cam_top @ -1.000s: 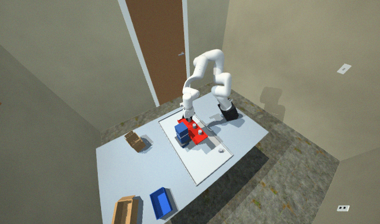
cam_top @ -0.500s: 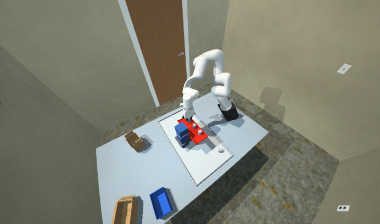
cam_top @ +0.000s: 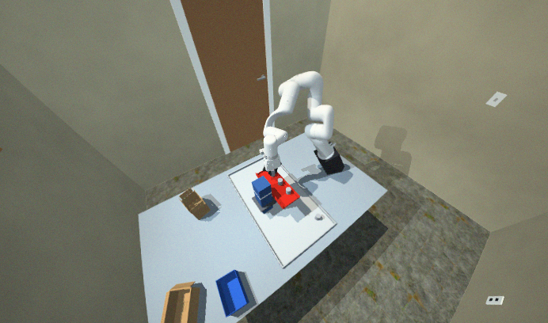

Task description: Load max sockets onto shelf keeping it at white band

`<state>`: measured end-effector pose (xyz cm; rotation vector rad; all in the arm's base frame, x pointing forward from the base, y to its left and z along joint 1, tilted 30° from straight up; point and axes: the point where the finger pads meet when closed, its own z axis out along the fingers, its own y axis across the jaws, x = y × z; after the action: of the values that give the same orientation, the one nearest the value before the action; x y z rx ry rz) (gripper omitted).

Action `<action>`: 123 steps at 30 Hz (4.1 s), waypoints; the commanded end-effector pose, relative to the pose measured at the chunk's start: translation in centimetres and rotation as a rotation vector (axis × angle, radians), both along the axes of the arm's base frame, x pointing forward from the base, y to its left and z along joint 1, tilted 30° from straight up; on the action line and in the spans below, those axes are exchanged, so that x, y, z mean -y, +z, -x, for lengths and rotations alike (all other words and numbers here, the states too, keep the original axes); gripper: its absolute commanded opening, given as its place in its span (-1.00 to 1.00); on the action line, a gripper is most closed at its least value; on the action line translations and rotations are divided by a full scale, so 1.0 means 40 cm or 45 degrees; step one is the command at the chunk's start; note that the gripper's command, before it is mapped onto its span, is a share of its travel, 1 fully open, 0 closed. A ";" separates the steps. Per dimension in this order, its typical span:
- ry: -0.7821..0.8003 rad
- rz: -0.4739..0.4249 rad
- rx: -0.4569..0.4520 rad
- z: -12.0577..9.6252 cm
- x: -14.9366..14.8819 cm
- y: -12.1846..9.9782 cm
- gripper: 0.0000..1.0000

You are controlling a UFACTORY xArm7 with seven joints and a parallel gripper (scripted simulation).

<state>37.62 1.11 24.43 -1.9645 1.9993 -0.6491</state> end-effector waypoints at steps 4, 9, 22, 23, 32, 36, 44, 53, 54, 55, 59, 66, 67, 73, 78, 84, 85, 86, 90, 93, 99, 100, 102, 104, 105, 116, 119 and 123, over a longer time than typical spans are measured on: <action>0.001 0.000 0.004 -0.003 0.000 0.000 -1.00; 0.001 0.000 0.004 -0.004 0.000 0.000 -1.00; 0.001 0.000 0.004 -0.005 0.000 -0.002 -1.00; 0.001 0.000 0.004 -0.005 0.000 -0.003 -1.00; 0.001 0.000 0.004 -0.005 0.000 -0.003 -1.00; 0.001 0.000 0.004 -0.005 0.000 -0.003 0.04; 0.001 0.000 0.004 -0.005 0.000 -0.003 0.04; 0.001 0.000 0.004 -0.005 0.000 -0.003 0.04; 0.001 0.000 0.004 -0.005 0.000 -0.003 0.04; 0.001 0.000 0.004 -0.005 0.000 -0.003 0.04; 0.001 0.000 0.004 -0.005 0.000 -0.003 0.04; 0.001 0.000 0.004 -0.005 0.000 -0.003 0.04; 0.001 0.000 0.004 -0.005 0.000 -0.003 0.04; 0.001 0.000 0.004 -0.005 0.000 -0.003 0.04; 0.001 0.000 0.004 -0.005 0.000 -0.003 0.04; 0.001 0.000 0.004 -0.005 0.000 -0.003 0.04; 0.001 0.000 0.004 -0.005 0.000 -0.003 0.04; 0.001 0.000 0.004 -0.005 0.000 -0.003 0.04; 0.001 0.000 0.004 -0.004 0.000 -0.002 0.04; 0.001 0.000 0.004 -0.003 0.000 0.001 0.04; 0.001 0.000 0.004 0.004 -0.002 0.013 0.04; 0.001 0.000 0.004 0.006 -0.003 0.016 0.04; 0.001 0.000 0.004 0.011 -0.004 0.025 0.04; 0.001 0.000 0.004 0.016 -0.005 0.035 0.04; 0.001 0.000 0.004 0.019 -0.006 0.040 0.04; 0.001 0.000 0.004 0.051 -0.015 0.097 0.04; 0.001 0.000 0.004 0.062 -0.018 0.117 0.04; 0.001 0.000 0.004 0.075 -0.021 0.140 0.04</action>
<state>35.12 1.80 28.96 -1.9642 1.9984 -0.6492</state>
